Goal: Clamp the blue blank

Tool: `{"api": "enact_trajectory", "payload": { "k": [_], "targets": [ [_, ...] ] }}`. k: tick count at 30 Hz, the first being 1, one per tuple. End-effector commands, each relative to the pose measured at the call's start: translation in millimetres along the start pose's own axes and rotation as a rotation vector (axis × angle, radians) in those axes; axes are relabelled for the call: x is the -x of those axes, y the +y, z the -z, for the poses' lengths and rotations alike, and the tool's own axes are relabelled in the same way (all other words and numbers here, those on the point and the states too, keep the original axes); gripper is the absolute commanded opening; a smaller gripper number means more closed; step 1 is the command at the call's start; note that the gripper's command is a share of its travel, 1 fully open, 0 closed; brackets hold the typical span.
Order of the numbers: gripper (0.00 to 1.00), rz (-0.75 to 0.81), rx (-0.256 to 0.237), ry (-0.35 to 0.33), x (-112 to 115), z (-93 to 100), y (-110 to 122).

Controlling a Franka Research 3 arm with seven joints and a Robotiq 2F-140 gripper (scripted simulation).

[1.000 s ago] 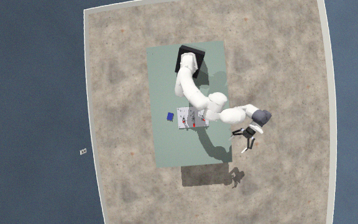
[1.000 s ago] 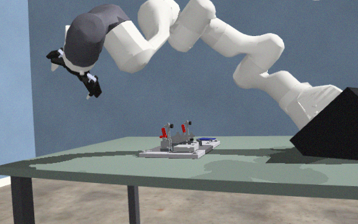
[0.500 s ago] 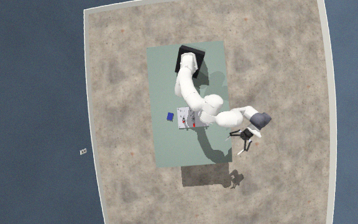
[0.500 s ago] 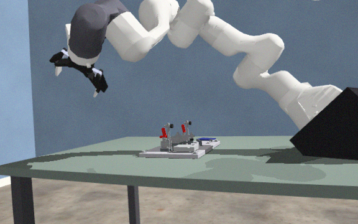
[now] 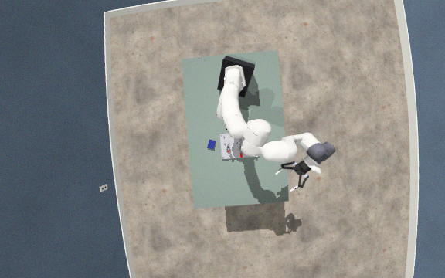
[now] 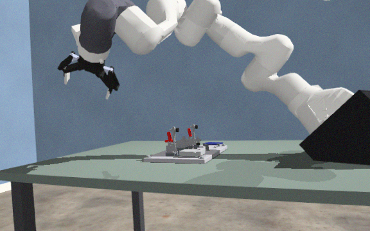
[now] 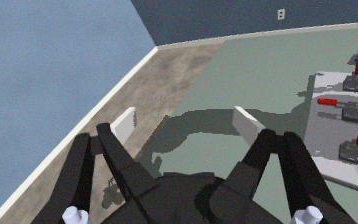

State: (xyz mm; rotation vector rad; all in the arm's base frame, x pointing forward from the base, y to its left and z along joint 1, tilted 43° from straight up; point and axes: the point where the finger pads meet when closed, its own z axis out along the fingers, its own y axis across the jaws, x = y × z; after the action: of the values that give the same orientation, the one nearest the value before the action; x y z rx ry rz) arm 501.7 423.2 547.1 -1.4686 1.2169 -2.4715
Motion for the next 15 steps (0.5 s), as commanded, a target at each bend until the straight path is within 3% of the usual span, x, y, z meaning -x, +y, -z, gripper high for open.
{"api": "enact_trajectory", "payload": {
  "k": [1,6,7,13,14,15],
  "targets": [
    [1.00,0.114,0.024,-0.051,-2,-5.0,10],
    [1.00,0.114,0.024,-0.051,-2,-5.0,10],
    [1.00,0.182,0.048,-0.102,-8,-11.2,23],
    [1.00,0.182,0.048,-0.102,-8,-11.2,23],
    [1.00,0.249,0.069,-0.157,-14,-16.3,38],
    [1.00,0.249,0.069,-0.157,-14,-16.3,38]
  ]
}}
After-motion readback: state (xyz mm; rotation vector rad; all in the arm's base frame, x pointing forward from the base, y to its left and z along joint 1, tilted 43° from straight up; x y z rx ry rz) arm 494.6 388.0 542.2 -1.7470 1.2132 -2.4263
